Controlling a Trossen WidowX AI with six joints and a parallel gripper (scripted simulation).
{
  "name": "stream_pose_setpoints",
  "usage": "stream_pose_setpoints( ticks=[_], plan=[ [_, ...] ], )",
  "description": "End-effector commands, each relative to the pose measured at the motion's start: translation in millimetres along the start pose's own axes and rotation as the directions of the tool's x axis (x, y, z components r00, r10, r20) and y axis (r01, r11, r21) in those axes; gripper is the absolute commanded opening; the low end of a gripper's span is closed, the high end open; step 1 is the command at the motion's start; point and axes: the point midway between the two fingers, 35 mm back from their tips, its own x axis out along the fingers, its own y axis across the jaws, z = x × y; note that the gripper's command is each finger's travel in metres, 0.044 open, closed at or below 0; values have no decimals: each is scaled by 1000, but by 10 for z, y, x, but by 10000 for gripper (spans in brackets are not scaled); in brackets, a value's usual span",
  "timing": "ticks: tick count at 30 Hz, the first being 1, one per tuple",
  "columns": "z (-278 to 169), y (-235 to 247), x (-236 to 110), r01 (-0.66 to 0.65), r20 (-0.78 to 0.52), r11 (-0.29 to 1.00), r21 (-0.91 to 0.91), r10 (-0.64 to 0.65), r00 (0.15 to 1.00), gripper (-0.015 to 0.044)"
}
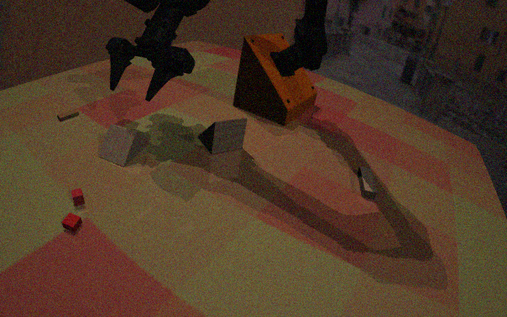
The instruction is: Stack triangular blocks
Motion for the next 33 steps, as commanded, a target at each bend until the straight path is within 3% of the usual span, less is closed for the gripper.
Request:
stream_pose_setpoints(
  ticks=[1,9,23,33],
  plan=[
    [101,-292,-141,55,-130,998,-17,-56,990,440],
    [91,-283,-93,56,-123,998,-16,-57,991,440],
    [-53,-337,824,78,-74,996,-38,-81,994,440],
    [-54,-362,853,80,-75,996,-43,-83,994,440]
  ],
)
